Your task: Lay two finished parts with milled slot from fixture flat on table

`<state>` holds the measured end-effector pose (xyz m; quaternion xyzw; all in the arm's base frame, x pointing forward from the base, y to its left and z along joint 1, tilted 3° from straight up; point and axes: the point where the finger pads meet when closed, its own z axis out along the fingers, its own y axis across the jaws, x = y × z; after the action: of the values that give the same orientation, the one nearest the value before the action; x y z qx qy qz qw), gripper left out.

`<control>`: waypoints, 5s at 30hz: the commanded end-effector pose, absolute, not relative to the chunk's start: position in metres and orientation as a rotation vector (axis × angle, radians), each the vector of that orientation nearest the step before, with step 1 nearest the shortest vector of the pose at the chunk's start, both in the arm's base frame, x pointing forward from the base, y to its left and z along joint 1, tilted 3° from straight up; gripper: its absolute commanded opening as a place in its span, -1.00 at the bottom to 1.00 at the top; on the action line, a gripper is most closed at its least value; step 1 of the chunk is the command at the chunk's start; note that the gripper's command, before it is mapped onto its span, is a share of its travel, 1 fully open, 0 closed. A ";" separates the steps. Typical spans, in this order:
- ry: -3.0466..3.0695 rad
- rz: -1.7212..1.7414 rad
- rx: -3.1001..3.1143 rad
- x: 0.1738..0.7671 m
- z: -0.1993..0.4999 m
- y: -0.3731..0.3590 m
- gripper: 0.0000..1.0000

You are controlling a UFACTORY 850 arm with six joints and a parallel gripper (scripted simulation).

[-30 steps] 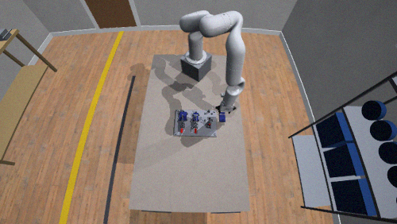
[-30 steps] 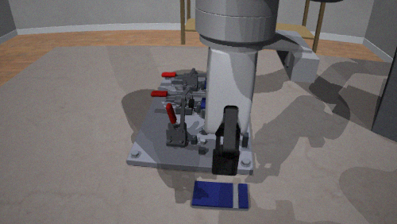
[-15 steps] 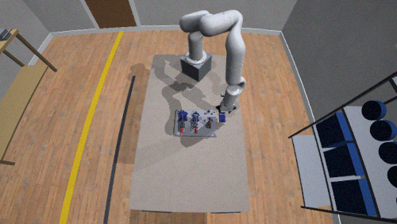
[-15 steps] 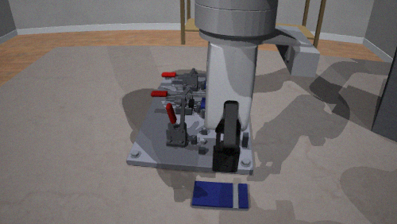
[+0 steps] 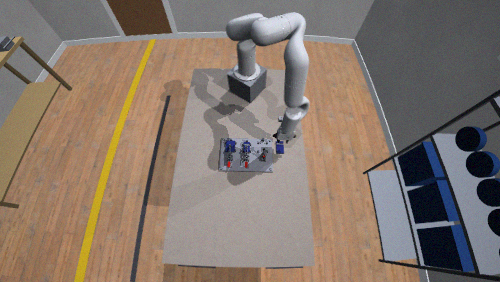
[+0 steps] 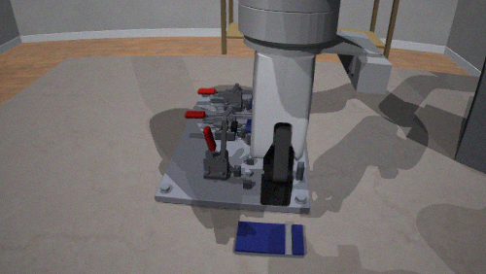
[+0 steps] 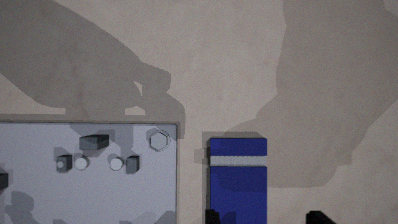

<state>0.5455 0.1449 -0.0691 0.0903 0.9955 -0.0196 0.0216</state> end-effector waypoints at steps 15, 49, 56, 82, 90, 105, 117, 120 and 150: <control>3.083 -0.059 0.280 0.544 -0.012 0.148 -0.03; 3.083 -0.059 0.280 0.516 0.029 0.006 -0.03; 3.083 -0.059 0.280 0.505 0.031 -0.055 -0.03; 3.083 -0.059 0.280 0.501 0.032 -0.077 -0.03; 3.083 -0.059 0.280 0.501 0.032 -0.078 -0.03; 3.083 -0.059 0.280 0.502 0.013 -0.078 -0.03; 3.083 -0.060 0.280 0.504 -0.027 -0.080 -0.03; 3.083 -0.059 0.280 0.504 -0.028 -0.080 -0.03; 3.083 -0.059 0.280 0.622 -0.022 -0.102 -0.03</control>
<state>0.5851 -0.0942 -0.0223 0.0912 0.9950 -0.0292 0.0298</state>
